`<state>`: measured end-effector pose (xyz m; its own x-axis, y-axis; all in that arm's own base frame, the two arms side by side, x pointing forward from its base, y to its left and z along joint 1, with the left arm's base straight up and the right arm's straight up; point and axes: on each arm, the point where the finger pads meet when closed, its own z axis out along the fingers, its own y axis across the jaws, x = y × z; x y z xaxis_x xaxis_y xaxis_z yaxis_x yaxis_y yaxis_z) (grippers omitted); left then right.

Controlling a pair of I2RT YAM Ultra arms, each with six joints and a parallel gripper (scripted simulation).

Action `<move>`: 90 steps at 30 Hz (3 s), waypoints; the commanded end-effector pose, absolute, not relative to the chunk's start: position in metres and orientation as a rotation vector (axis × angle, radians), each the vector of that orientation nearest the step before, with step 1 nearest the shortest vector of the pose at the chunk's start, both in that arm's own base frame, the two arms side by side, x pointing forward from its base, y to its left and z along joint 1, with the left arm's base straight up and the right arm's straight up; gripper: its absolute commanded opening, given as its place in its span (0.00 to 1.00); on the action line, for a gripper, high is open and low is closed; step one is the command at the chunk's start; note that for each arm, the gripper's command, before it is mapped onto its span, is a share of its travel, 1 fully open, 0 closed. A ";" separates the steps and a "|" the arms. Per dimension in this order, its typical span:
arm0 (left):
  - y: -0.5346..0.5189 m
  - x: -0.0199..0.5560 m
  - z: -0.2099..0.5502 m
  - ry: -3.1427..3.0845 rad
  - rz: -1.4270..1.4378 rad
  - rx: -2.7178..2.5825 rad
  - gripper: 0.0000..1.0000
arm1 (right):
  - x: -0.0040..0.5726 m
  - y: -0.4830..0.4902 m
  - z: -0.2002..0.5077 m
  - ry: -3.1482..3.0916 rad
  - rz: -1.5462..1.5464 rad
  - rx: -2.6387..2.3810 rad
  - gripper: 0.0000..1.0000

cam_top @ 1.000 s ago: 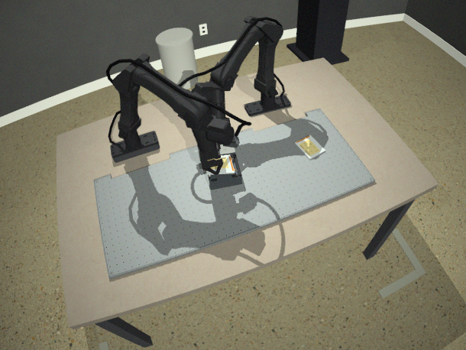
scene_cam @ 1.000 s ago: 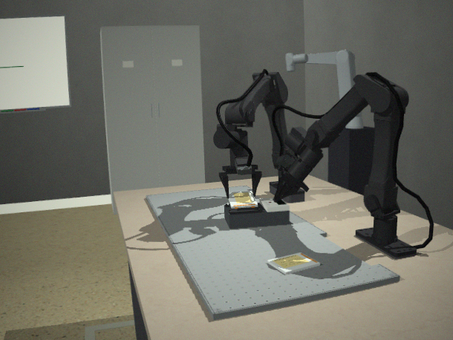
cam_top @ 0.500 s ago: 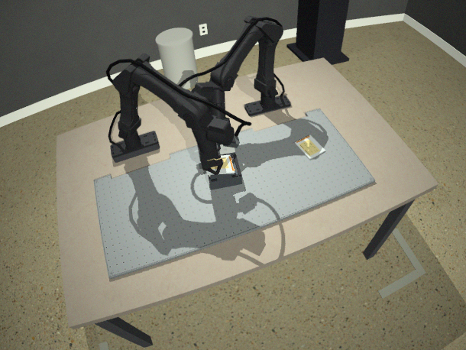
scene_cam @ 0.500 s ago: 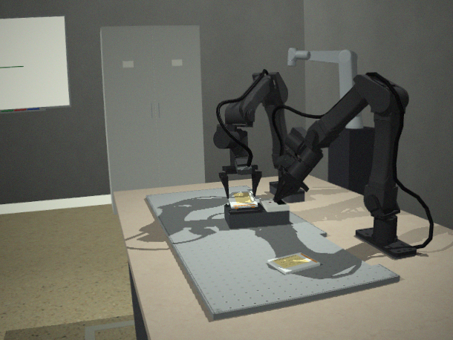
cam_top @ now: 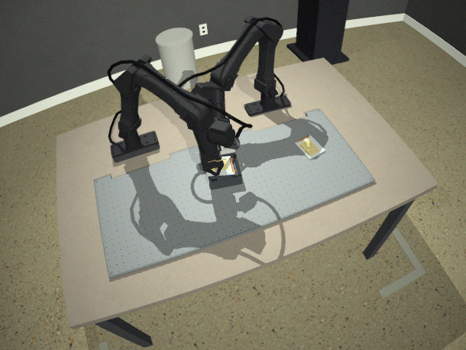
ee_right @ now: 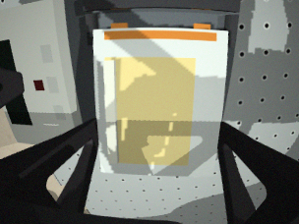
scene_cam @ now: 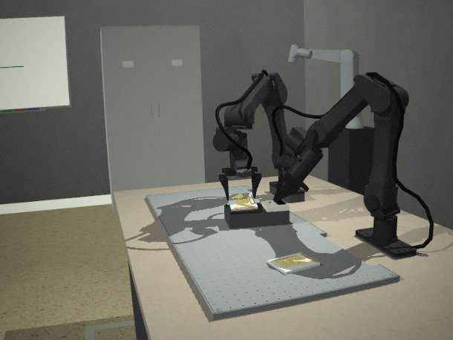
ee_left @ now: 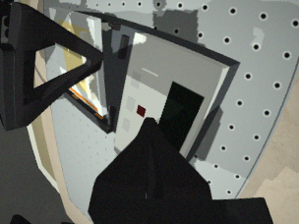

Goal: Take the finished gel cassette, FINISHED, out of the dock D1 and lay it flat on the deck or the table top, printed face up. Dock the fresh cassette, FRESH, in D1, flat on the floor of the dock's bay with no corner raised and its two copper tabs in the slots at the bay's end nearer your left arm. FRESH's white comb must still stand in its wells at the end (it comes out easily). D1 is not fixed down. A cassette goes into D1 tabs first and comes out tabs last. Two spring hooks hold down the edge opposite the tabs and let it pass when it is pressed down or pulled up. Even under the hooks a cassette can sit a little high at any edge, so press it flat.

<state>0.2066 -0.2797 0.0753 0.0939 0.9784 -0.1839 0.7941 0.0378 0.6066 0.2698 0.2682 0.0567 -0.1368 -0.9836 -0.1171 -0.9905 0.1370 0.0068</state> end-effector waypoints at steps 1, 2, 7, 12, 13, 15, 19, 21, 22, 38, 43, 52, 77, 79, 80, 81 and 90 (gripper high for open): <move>-0.248 0.171 0.024 1.829 0.372 2.040 0.00 | 0.274 0.278 0.067 2.268 0.153 -1.999 0.00; -0.248 0.171 0.024 1.829 0.372 2.040 0.00 | 0.274 0.278 0.067 2.268 0.153 -1.999 0.00; -0.248 0.171 0.024 1.829 0.372 2.040 0.00 | 0.274 0.278 0.072 2.258 0.153 -1.992 0.00; -0.248 0.171 0.024 1.829 0.372 2.040 0.00 | 0.274 0.278 0.072 2.258 0.153 -1.992 0.00; -0.248 0.171 0.024 1.829 0.372 2.040 0.00 | 0.274 0.278 0.072 2.258 0.153 -1.992 0.00; -0.248 0.171 0.024 1.829 0.372 2.040 0.00 | 0.274 0.278 0.072 2.258 0.153 -1.992 0.00; -0.248 0.171 0.024 1.829 0.372 2.040 0.00 | 0.274 0.278 0.072 2.258 0.153 -1.992 0.00; -0.248 0.171 0.024 1.829 0.372 2.040 0.00 | 0.274 0.278 0.071 2.248 0.153 -1.985 0.00; -0.248 0.171 0.024 1.829 0.372 2.040 0.00 | 0.274 0.278 0.069 2.248 0.153 -1.985 0.00; -0.248 0.171 0.024 1.829 0.372 2.040 0.00 | 0.274 0.278 0.069 2.248 0.153 -1.985 0.00; -0.248 0.171 0.024 1.829 0.372 2.040 0.00 | 0.274 0.278 0.066 2.238 0.153 -1.978 0.00; -0.248 0.171 0.024 1.829 0.372 2.040 0.00 | 0.274 0.278 0.066 2.238 0.153 -1.978 0.00; -0.248 0.171 0.024 1.829 0.372 2.040 0.00 | 0.269 0.275 0.062 2.250 0.153 -1.989 0.00; -0.248 0.171 0.024 1.829 0.372 2.040 0.00 | 0.269 0.275 0.062 2.250 0.153 -1.989 0.00; -0.248 0.171 0.024 1.829 0.372 2.040 0.00 | 0.269 0.275 0.062 2.250 0.153 -1.989 0.00; -0.248 0.171 0.024 1.829 0.372 2.040 0.00 | 0.269 0.275 0.062 2.250 0.153 -1.989 0.00; -0.248 0.171 0.024 1.829 0.372 2.040 0.00 | 0.269 0.277 0.062 2.250 0.153 -1.989 0.00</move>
